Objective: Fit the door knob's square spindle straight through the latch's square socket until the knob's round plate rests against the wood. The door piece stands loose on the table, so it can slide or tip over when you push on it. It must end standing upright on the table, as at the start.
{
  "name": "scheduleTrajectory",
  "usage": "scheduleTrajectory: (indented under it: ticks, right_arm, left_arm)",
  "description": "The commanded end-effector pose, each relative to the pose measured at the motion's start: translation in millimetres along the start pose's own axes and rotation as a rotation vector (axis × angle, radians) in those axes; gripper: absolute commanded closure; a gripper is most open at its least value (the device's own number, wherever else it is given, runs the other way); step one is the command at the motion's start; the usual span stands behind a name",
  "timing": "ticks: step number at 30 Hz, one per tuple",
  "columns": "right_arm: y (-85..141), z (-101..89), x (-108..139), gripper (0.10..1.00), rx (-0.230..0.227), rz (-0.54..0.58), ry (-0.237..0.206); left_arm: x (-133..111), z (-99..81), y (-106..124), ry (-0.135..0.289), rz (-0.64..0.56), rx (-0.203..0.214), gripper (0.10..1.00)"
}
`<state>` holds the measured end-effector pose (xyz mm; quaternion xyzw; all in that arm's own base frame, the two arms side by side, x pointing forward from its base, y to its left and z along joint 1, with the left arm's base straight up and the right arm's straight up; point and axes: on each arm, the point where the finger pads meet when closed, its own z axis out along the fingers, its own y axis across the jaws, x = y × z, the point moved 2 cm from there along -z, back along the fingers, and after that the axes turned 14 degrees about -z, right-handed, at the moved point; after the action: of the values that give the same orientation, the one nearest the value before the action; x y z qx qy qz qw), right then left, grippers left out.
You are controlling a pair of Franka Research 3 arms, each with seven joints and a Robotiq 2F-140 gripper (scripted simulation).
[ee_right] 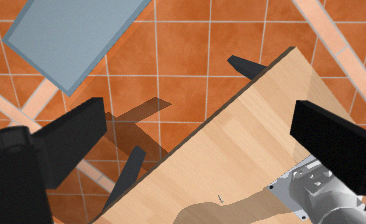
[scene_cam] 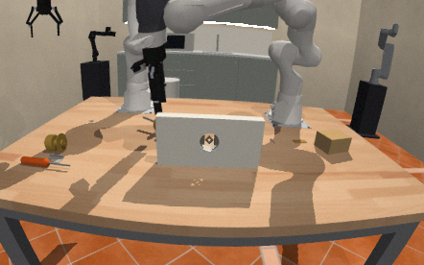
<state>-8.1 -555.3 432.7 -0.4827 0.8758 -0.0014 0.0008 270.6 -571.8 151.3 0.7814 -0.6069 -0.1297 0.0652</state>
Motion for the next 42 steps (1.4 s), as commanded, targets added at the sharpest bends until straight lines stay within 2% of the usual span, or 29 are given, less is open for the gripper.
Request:
scheduleTrajectory:
  ticks: [1,5,7,8,12,17,28,42]
  right_arm:
    - [2,-0.2,0,0.098,-0.003,-0.004,0.000]
    - [2,-0.2,0,0.098,-0.003,-0.004,0.000]
    - [2,-0.2,0,0.098,-0.003,-0.004,0.000]
    - [2,-0.2,0,0.098,-0.003,-0.004,0.000]
    - [2,-0.2,0,0.098,-0.003,-0.004,0.000]
    - [2,-0.2,0,0.098,-0.003,-0.004,0.000]
    - [2,-0.2,0,0.098,-0.003,-0.004,0.000]
    - [2,-0.2,0,0.098,-0.003,-0.004,0.000]
  left_arm:
    - [-6,2.8,-4,-0.060,0.244,0.003,0.531]
    - [-4,4.5,-5,-0.083,0.374,-0.008,0.531]
    - [-4,4.5,-5,-0.083,0.374,-0.008,0.531]
    - [-4,5.1,-5,-0.098,0.447,-0.012,0.531]
    - [0,11.4,-10,-0.121,0.550,-0.018,0.531]
    - [0,14.4,-10,-0.122,0.554,-0.018,0.531]
    - [-2,32.7,-10,-0.122,0.554,-0.018,0.531]
    - [-4,43.4,-10,-0.122,0.554,-0.018,0.531]
